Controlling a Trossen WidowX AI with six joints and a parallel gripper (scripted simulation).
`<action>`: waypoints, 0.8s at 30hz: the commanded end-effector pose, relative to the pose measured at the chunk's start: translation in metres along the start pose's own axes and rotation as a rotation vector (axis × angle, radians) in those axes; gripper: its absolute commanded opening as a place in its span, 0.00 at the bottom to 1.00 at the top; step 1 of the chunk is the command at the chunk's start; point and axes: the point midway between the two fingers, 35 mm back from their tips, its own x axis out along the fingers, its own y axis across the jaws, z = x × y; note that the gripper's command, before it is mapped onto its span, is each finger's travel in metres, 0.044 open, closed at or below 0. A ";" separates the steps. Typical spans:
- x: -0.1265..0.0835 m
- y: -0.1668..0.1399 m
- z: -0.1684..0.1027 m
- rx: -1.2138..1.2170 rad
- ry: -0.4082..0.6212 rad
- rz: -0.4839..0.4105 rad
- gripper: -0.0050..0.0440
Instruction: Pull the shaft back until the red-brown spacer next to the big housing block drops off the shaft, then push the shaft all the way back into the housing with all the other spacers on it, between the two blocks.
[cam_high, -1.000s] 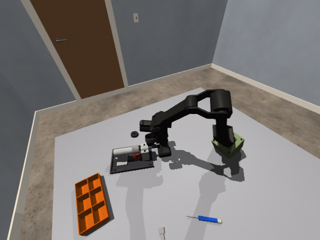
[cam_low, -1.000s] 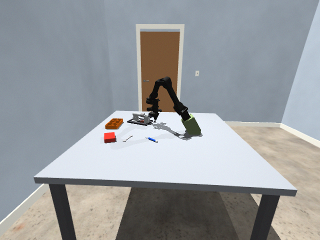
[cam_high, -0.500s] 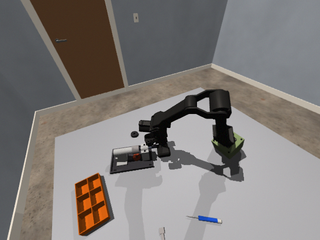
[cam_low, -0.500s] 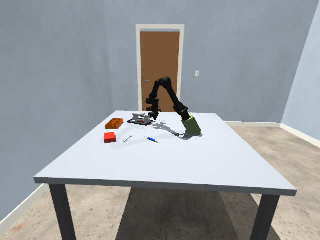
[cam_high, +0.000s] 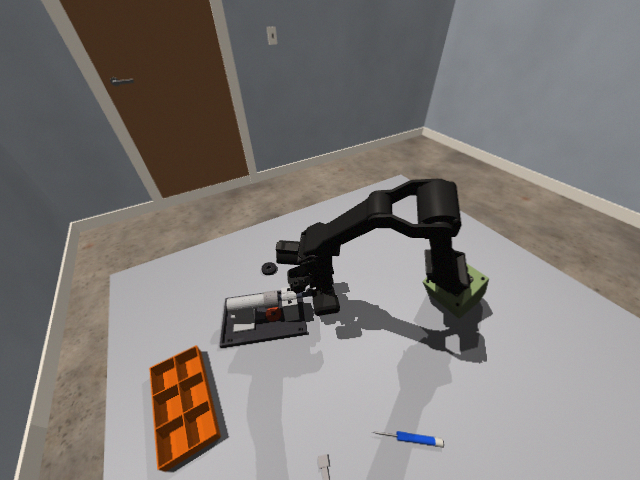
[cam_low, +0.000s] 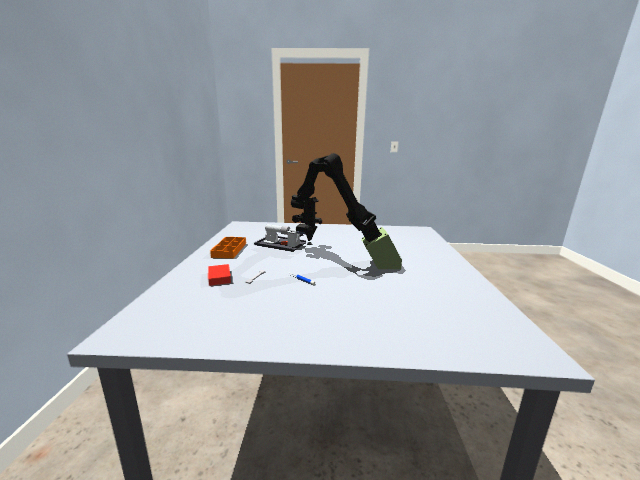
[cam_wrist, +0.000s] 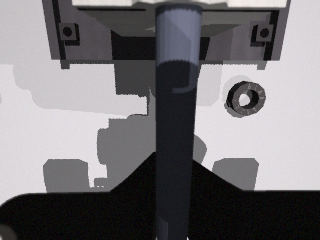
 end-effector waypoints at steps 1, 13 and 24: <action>-0.007 0.000 0.011 -0.009 -0.030 -0.009 0.00; -0.007 0.000 0.014 -0.010 -0.029 -0.009 0.00; -0.007 0.000 0.016 -0.009 -0.030 -0.009 0.00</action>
